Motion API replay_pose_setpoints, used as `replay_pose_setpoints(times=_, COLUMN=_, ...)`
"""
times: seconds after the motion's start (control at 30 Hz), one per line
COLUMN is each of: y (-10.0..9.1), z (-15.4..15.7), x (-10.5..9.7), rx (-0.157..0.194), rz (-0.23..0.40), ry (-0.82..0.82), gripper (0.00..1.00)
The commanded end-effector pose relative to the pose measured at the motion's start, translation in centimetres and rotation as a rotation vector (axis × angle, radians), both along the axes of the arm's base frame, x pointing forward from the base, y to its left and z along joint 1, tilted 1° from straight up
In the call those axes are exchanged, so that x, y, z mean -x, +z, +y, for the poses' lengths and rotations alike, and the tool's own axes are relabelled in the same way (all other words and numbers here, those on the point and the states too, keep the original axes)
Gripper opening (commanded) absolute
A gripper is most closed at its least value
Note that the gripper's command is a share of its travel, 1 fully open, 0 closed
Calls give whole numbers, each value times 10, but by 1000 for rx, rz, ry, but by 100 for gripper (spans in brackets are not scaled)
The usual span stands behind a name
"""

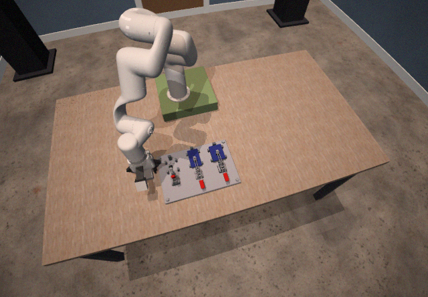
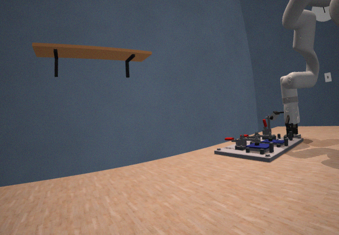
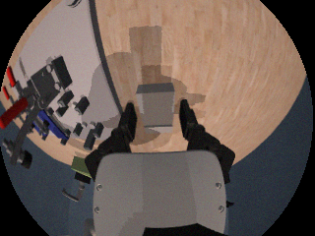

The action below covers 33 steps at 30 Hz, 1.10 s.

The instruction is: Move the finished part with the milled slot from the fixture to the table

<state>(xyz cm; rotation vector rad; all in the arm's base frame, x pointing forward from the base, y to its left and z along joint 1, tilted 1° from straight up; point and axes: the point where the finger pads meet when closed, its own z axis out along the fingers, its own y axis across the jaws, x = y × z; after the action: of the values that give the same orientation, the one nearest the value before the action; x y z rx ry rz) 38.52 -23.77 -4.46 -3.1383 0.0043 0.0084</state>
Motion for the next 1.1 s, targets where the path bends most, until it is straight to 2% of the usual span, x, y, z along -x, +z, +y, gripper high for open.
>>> replay_pose_setpoints(times=0.0, y=1, z=-1, x=-1, rx=2, rz=-3, ry=0, gripper=69)
replay_pose_setpoints(times=0.67, y=5, z=-1, x=-1, rx=2, rz=-3, ry=0, gripper=69)
replay_pose_setpoints(times=0.87, y=18, z=-1, x=-1, rx=2, rz=-3, ry=0, gripper=69)
replay_pose_setpoints(times=1.07, y=40, z=-1, x=-2, rx=2, rz=-3, ry=0, gripper=69)
